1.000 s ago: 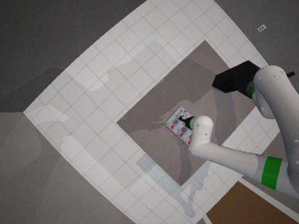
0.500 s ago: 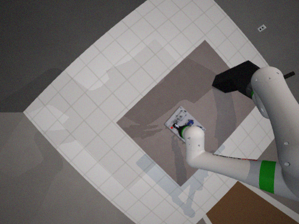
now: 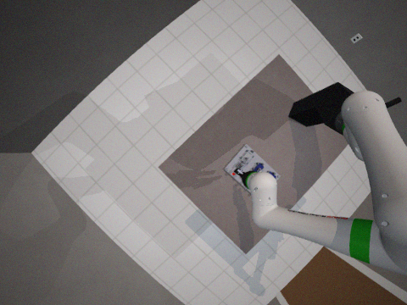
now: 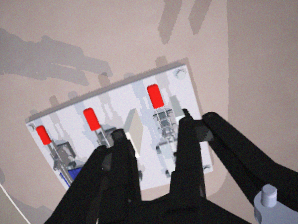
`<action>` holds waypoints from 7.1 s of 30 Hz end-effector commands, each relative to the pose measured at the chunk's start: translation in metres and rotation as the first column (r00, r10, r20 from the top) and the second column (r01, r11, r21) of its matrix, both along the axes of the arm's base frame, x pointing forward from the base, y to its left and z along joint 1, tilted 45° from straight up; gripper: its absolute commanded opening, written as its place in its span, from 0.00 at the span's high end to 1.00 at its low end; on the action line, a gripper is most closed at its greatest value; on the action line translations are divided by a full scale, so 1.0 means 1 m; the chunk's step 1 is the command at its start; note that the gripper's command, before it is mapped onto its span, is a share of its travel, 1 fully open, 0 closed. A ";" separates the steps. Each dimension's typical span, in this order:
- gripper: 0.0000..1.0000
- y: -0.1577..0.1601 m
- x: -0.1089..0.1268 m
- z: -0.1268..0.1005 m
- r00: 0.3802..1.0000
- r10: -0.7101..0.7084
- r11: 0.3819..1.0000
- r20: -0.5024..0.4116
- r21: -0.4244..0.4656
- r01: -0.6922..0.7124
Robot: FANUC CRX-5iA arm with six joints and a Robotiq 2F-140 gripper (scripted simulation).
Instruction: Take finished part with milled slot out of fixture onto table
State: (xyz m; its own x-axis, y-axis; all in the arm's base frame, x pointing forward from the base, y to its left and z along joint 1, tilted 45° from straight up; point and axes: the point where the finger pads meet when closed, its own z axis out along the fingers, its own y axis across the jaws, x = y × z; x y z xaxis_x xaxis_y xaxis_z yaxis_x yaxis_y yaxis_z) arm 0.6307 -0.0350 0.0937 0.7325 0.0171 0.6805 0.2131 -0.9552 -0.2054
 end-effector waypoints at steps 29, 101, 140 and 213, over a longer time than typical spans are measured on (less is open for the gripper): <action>0.72 0.017 0.037 -0.040 1.000 0.000 1.000 0.000 0.000 0.000; 0.72 0.025 0.055 -0.060 1.000 0.000 1.000 0.000 0.000 0.000; 0.89 0.025 0.055 -0.060 1.000 0.000 1.000 0.000 0.000 0.000; 0.89 0.020 0.040 -0.055 1.000 0.000 1.000 0.000 0.000 0.000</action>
State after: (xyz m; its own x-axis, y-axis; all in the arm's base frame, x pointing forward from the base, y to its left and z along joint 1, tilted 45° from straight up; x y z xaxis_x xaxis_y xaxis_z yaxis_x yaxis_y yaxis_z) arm 0.6725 -0.0141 0.0387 0.7323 0.0170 0.6808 0.2131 -0.9552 -0.2054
